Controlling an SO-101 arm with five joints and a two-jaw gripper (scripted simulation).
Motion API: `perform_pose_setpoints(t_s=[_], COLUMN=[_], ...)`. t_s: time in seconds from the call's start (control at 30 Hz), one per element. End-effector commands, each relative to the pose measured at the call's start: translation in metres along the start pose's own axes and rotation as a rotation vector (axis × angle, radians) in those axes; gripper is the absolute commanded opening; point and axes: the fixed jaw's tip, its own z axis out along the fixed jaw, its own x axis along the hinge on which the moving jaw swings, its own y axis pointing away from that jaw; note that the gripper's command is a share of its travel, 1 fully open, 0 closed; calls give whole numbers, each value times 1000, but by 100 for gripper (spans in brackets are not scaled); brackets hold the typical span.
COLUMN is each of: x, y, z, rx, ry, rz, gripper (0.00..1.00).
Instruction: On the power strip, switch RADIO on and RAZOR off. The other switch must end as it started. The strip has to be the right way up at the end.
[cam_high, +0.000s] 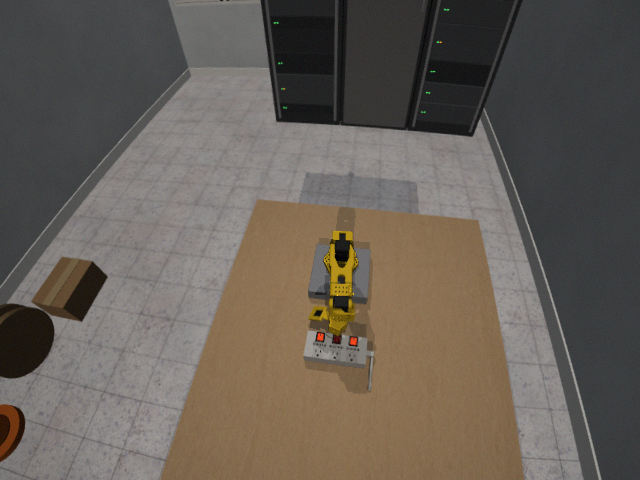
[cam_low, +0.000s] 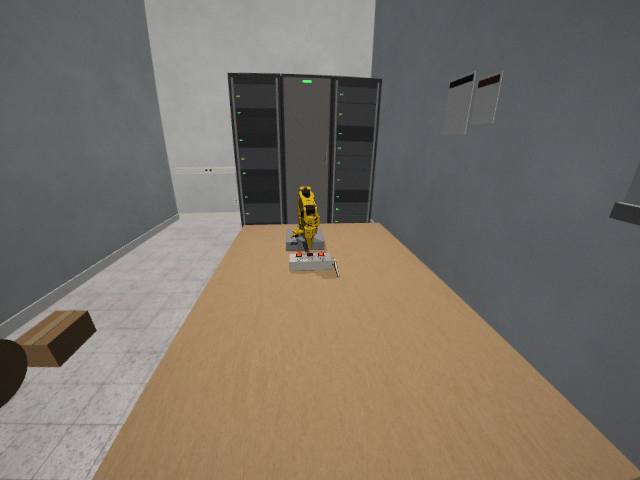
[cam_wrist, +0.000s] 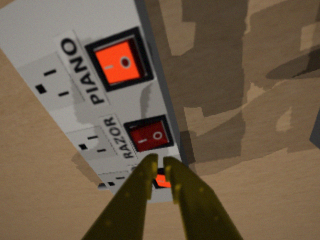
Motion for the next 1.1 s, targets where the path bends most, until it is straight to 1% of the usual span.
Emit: perform_pose_setpoints(t_s=[0.0, 0.5, 0.63, 0.7, 0.77, 0.83, 0.97, 1.03, 1.07], x=[0, 0, -5, -13, -26, -41, -77, -77, -87], y=[-1, -1, 0, 1, 2, 2, -3, -3, -6], z=[2, 2, 1, -2, -5, -10, -21, -21, -23], rx=[17, 17, 17, 16, 16, 16, 15, 15, 15], ry=[-5, -5, -6, -6, -6, -7, -9, -9, -9], rz=[-9, -9, 16, 53, 107, 176, 345, 345, 389], gripper=[0, 0, 0, 0, 0, 0, 0, 0, 0])
